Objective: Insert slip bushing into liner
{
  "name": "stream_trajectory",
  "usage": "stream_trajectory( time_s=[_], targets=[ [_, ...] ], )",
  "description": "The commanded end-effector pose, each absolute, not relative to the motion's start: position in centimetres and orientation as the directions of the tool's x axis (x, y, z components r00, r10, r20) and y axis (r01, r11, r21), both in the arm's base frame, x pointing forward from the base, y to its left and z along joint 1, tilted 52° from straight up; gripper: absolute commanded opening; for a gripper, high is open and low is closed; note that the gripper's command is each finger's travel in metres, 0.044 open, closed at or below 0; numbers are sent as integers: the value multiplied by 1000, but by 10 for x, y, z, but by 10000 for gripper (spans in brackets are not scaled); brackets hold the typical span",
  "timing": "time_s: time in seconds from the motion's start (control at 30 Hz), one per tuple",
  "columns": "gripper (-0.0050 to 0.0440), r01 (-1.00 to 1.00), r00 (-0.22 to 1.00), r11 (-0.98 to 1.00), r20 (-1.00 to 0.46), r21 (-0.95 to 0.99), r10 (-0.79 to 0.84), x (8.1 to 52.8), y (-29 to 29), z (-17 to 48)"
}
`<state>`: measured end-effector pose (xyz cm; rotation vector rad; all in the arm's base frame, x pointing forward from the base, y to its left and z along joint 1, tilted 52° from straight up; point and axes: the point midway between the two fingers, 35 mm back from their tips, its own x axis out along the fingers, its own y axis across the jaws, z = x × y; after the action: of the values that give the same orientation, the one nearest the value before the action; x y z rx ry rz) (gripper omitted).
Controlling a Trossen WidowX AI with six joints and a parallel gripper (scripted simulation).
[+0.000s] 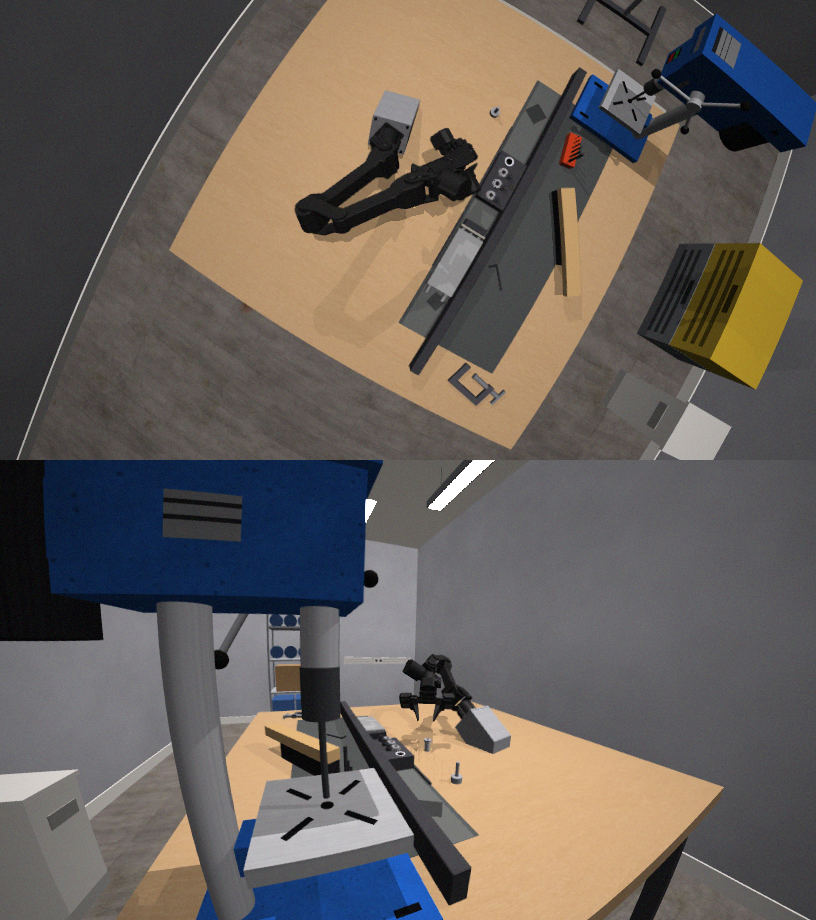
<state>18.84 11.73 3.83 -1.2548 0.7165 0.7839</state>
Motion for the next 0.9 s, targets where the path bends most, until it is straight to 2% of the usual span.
stream_trajectory(
  time_s=[0.0, 0.33, 0.53, 0.73, 0.87],
  targets=[
    [233, -819, 570, 143, -816, -555, 98, 178, 137, 64],
    [233, -802, 596, 131, -797, -583, 103, 150, 159, 95],
    [233, -805, 590, 130, -802, -578, 90, 150, 159, 93],
    [233, -818, 564, 146, -825, -556, 22, 151, 159, 90],
    [233, -829, 517, 168, -846, -533, -131, 155, 155, 83]
  ],
)
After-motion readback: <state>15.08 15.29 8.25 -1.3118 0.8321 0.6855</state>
